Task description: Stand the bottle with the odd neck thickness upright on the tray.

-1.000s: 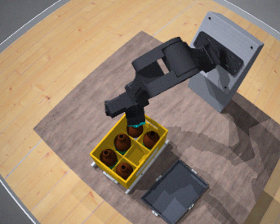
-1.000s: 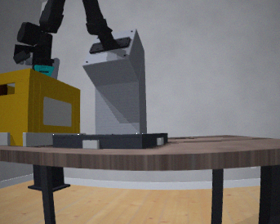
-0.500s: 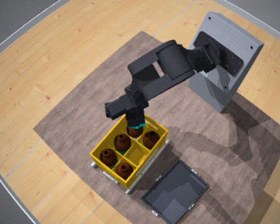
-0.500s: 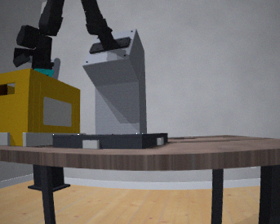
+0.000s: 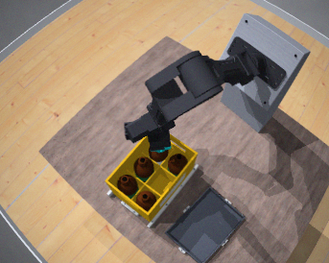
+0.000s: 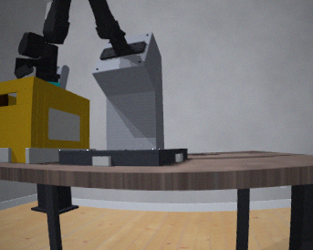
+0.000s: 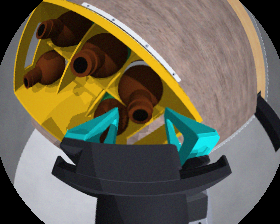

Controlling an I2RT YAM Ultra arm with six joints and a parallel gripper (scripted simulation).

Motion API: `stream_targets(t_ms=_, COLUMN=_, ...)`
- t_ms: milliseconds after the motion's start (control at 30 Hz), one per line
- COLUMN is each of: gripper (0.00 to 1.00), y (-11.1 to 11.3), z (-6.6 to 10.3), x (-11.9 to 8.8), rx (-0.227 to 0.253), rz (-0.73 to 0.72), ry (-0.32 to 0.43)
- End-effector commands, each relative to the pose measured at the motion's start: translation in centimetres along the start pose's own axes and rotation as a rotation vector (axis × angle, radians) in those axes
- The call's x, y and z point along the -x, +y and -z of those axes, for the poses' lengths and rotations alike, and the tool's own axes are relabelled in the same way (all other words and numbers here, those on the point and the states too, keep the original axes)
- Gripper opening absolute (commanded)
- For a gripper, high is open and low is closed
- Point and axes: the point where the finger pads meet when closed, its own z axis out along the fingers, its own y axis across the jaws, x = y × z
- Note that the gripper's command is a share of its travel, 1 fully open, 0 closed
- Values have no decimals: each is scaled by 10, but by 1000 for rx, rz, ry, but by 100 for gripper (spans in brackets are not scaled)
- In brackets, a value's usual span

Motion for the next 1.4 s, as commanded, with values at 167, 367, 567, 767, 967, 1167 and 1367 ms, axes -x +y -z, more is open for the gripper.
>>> stream_targets(t_ms=167, gripper=61, y=5, z=-6, x=16, rx=8, rz=5, ry=-39)
stream_targets(t_ms=367, gripper=61, y=4, z=-7, x=14, rx=7, rz=5, ry=-38)
stream_targets(t_ms=567, gripper=61, y=10, z=-4, x=20, rx=18, rz=13, ry=-53)
stream_targets(t_ms=767, gripper=61, y=10, z=-4, x=20, rx=18, rz=14, ry=-53)
stream_targets(t_ms=967, gripper=61, y=10, z=-4, x=20, rx=18, rz=14, ry=-53)
stream_targets(t_ms=1167, gripper=61, y=10, z=-4, x=20, rx=18, rz=14, ry=-53)
stream_targets(t_ms=1367, gripper=61, y=10, z=-4, x=20, rx=18, rz=14, ry=-53)
